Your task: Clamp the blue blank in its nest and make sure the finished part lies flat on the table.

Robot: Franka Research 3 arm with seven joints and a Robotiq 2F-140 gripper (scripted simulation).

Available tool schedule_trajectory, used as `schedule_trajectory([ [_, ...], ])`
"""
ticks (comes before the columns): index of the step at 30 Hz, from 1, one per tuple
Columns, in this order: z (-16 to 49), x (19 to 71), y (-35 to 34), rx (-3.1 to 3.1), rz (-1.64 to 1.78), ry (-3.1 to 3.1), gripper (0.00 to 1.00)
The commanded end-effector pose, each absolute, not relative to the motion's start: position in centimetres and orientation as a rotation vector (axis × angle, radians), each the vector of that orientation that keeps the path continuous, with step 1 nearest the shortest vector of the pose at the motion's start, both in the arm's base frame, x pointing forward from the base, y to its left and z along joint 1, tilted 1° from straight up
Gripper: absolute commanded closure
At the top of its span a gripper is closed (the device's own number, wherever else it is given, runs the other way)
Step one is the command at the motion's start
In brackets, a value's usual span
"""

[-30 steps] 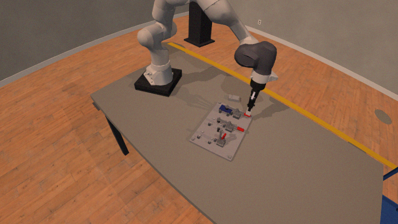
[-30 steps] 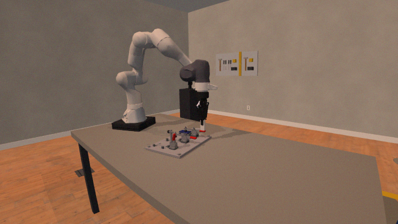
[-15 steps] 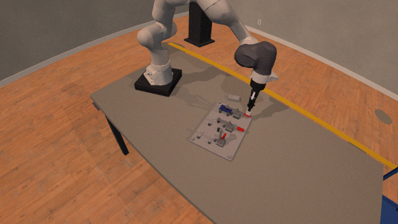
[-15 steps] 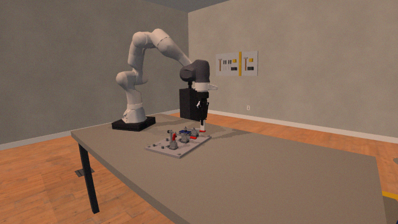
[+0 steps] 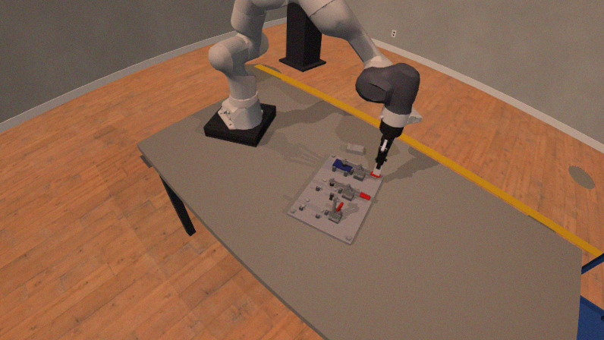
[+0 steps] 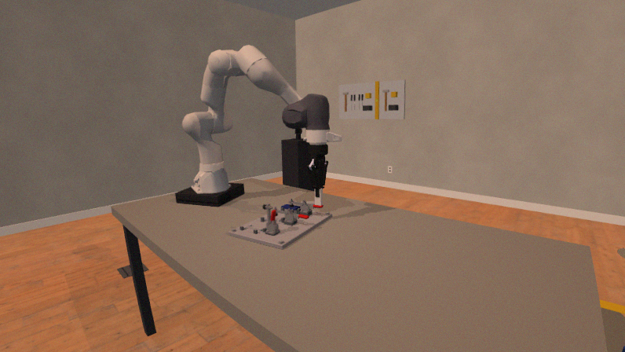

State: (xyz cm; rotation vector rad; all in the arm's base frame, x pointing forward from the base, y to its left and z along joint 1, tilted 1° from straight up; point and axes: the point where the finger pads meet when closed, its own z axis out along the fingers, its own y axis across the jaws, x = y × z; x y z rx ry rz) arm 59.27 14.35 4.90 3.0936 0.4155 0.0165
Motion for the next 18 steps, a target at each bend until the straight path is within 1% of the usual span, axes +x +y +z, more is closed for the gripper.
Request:
schedule_trajectory([
  [1,4.55,59.19,14.3,3.091,0.014,0.414,1.0],
  [18,4.39,59.19,14.29,3.091,0.014,0.414,1.0],
])
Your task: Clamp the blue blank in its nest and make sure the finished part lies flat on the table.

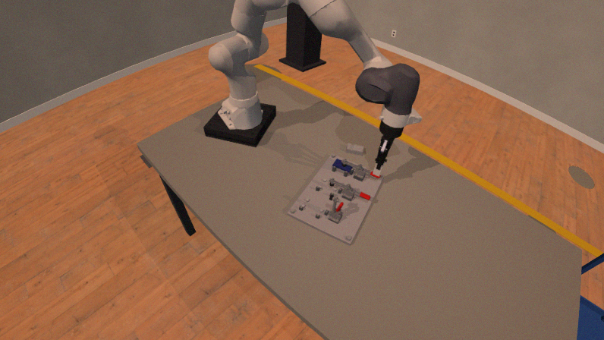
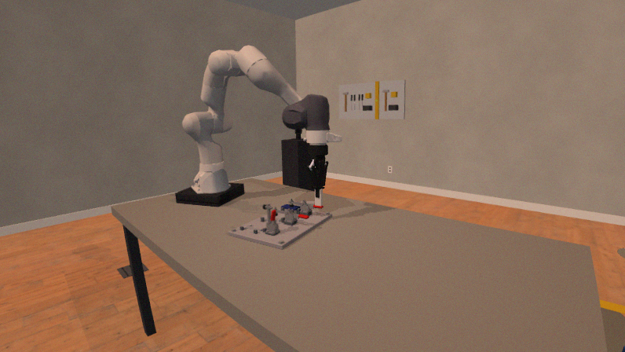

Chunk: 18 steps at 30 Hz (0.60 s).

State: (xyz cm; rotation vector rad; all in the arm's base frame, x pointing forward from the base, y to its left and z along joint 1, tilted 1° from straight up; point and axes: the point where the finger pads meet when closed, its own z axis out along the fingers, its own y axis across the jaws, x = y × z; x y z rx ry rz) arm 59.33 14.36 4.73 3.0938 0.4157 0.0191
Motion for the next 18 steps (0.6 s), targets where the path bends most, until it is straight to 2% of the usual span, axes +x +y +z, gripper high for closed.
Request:
schedule_trajectory([
  [1,4.35,59.19,14.29,3.091,0.014,0.414,1.0],
  [18,4.22,59.19,14.29,3.091,0.014,0.414,1.0],
])
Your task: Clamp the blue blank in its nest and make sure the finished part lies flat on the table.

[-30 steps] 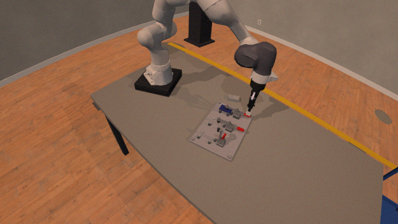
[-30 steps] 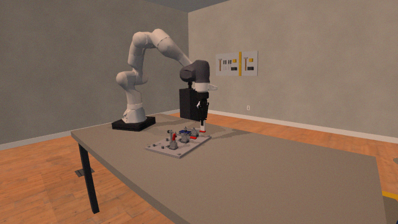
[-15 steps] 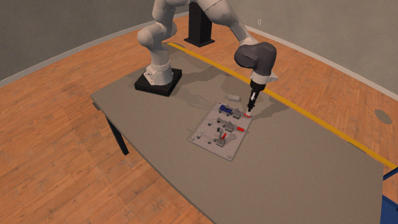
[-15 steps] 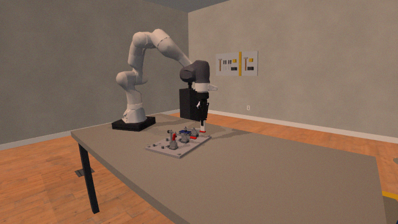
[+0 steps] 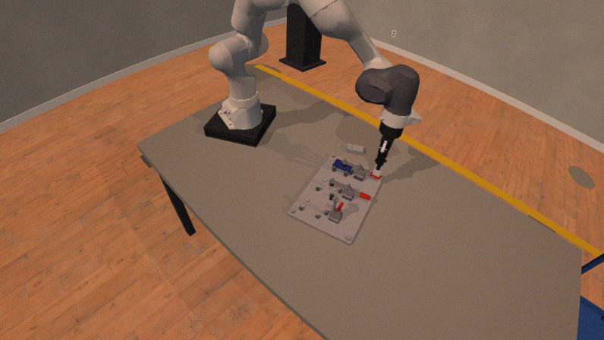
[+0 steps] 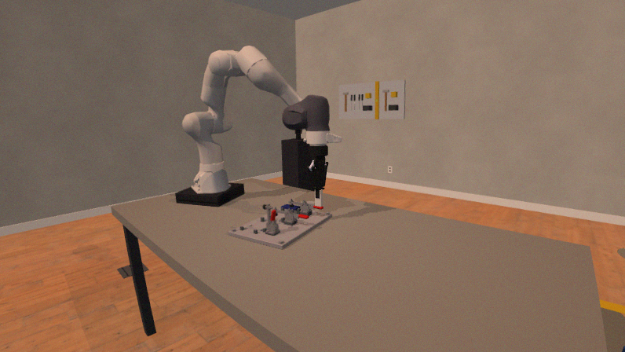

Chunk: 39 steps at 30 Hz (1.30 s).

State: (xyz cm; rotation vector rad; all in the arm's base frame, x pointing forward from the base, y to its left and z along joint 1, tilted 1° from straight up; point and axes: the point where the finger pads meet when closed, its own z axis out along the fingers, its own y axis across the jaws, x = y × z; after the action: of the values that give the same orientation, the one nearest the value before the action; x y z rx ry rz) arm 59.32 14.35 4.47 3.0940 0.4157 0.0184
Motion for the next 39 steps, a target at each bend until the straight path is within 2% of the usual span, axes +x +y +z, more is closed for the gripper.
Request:
schedule_trajectory([
  [1,4.2,59.2,14.3,3.091,0.014,0.414,1.0],
  [39,11.5,59.1,14.4,3.091,0.014,0.414,1.0],
])
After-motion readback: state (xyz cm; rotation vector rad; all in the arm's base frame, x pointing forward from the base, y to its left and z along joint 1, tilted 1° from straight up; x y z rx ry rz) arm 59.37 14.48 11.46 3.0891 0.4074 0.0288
